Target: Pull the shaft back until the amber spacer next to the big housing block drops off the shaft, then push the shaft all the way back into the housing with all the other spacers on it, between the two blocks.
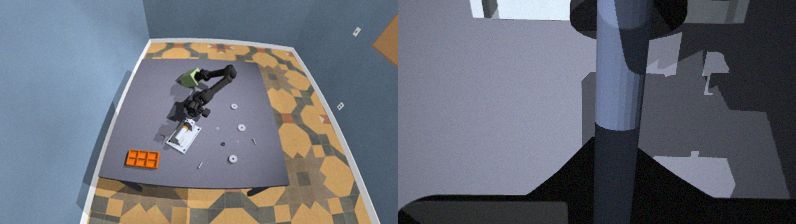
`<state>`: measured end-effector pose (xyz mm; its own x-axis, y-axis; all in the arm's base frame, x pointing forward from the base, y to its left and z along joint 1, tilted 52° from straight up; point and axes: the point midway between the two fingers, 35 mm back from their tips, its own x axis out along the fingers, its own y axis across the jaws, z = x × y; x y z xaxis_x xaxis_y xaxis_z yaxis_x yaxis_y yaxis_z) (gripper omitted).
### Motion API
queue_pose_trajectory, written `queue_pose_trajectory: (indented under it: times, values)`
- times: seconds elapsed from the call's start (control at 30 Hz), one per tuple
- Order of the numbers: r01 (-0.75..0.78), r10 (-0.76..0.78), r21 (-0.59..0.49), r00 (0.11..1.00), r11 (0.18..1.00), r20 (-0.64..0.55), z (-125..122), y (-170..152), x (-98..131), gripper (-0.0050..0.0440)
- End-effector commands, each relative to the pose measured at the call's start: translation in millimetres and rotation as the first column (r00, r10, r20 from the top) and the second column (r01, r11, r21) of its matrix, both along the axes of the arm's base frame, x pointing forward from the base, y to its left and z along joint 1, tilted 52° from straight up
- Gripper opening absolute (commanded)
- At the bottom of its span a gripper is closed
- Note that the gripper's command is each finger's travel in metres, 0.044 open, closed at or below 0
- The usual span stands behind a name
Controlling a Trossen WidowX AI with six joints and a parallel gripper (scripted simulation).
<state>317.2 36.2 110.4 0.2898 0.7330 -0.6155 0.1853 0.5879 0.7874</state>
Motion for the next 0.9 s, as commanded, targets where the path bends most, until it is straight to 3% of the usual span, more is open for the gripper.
queue_pose_trajectory:
  times: [0.0,0.87]
  values:
    - [0.006,-0.006,-0.008,1.000,1.000,0.024,7.4,-1.1,0.0,-0.0050]
    - [0.006,-0.006,-0.007,1.000,1.000,0.023,7.1,-0.1,-2.8,-0.0050]
